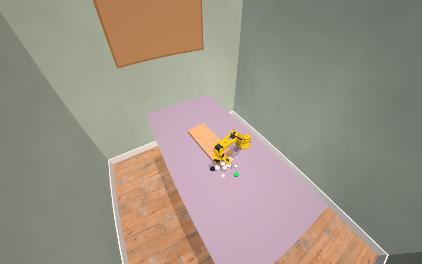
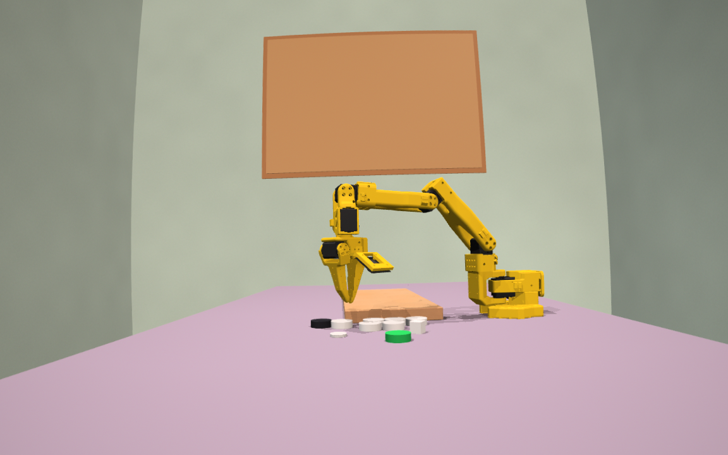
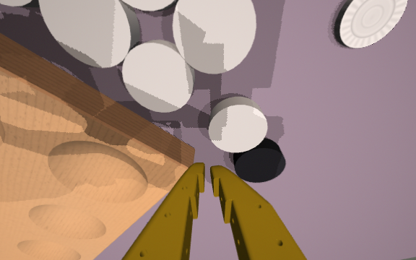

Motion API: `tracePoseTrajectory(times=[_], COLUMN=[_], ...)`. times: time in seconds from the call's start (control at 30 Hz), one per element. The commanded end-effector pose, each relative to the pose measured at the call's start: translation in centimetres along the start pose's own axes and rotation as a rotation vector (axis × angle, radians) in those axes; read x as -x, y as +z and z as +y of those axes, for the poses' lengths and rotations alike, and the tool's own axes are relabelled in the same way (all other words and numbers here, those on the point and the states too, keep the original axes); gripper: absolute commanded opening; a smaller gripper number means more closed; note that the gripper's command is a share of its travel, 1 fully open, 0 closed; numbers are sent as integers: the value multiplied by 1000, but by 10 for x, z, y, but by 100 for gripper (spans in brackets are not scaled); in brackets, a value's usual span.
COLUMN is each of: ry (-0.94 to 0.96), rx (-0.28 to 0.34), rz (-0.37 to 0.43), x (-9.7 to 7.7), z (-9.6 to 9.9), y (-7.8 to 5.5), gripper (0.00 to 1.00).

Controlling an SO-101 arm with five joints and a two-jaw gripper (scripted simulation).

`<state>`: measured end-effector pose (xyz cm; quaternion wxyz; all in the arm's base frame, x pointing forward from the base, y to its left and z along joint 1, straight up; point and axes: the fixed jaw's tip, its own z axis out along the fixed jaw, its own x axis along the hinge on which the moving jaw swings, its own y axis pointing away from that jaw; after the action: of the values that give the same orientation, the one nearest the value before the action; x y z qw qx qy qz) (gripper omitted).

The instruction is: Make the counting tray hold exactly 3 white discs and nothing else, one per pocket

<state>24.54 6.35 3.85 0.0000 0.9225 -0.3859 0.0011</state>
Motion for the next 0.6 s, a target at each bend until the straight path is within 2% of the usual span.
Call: tracePoseTrajectory(times=[0.0,0.57], ry=[-6,-7], rx=[-89,-94], rz=[47,50], x=[-2,-2], z=[-11,-11], y=[-19,-20], gripper=[0,0])
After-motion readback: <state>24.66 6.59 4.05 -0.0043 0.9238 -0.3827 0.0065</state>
